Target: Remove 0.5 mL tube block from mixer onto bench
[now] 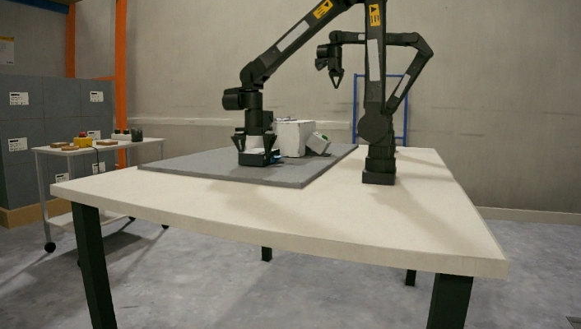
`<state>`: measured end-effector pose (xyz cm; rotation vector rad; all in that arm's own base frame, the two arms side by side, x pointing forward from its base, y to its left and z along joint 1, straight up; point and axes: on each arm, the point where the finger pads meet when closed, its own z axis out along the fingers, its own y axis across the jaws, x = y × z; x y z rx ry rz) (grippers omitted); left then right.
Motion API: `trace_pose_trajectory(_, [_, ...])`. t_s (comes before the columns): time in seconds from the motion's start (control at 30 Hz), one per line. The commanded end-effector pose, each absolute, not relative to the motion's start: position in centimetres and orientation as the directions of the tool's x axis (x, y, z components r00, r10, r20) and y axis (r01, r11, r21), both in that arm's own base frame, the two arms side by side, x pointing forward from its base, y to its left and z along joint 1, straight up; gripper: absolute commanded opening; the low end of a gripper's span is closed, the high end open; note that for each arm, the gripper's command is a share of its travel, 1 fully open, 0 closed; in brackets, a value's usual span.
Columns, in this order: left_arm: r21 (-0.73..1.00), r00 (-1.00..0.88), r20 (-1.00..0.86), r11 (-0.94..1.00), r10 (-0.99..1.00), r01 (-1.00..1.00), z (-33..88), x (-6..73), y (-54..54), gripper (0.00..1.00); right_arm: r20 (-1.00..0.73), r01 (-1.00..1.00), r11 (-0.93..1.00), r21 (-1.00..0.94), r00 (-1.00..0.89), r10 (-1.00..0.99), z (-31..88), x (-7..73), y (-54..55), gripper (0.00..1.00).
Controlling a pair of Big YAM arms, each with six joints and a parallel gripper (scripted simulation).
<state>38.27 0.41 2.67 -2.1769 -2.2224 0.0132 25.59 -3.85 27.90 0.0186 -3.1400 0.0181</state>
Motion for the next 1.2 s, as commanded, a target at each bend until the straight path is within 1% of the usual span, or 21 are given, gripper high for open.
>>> trace_pose_trajectory(0.0, [0.094,-0.02,0.009,0.019,1.0,0.995,6.2,42.8,0.7,0.0,-0.017,-0.006,1.0,-0.014,-1.0,-0.006,28.9,25.6,-3.9,0.0])
trace_pose_trajectory(1.17, [0.07,-0.02,0.01,0.02,1.0,0.997,4.9,42.2,0.7,0.0,-0.064,-0.005,1.0,-0.021,-0.998,-0.006,30.7,26.5,-4.1,0.0])
